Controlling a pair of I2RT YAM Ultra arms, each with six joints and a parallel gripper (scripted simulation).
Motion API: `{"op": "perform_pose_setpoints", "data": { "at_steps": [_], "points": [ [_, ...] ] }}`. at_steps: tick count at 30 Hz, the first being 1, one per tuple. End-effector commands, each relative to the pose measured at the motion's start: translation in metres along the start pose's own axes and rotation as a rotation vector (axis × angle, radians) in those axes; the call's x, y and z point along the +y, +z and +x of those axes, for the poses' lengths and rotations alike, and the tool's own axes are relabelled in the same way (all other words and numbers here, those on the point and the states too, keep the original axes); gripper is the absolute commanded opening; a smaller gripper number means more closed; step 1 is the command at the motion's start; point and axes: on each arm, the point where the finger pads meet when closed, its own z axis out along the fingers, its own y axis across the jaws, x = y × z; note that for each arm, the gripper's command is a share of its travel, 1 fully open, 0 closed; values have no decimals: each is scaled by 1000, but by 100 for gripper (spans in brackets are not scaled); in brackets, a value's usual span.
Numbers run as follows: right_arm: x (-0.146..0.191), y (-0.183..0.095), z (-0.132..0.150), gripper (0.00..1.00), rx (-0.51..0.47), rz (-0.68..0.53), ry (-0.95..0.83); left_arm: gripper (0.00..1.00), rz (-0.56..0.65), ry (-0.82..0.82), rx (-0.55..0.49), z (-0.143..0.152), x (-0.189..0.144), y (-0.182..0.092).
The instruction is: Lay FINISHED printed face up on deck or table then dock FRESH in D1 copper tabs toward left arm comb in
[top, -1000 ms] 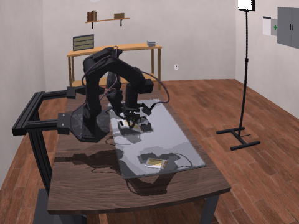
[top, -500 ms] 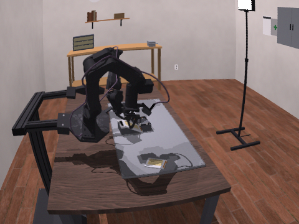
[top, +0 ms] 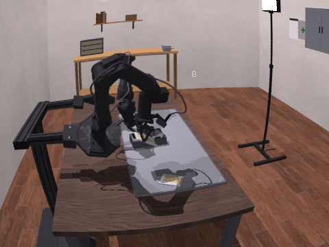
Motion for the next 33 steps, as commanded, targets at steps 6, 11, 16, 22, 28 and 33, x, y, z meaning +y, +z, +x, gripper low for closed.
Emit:
{"op": "perform_pose_setpoints", "data": {
  "at_steps": [6, 11, 16, 22, 28, 33],
  "points": [
    [-1, -16, -13, 0, -57, -21, 27, 0, 17, 22, 7, -7, -7, 9],
    [-1, -16, -13, 0, -57, -21, 27, 0, 17, 22, 7, -8, -7, 11],
    [-1, -16, -13, 0, -57, -21, 27, 0, 17, 22, 7, -8, -7, 12],
    [-1, -16, -13, 0, -57, -21, 27, 0, 17, 22, 7, -10, -7, 14],
    [-1, -16, -13, 0, -57, -21, 27, 0, 17, 22, 7, -10, -7, 16],
    [-1, -16, -13, 0, -57, -21, 27, 0, 17, 22, 7, -12, -8, 18]
  ]
}}
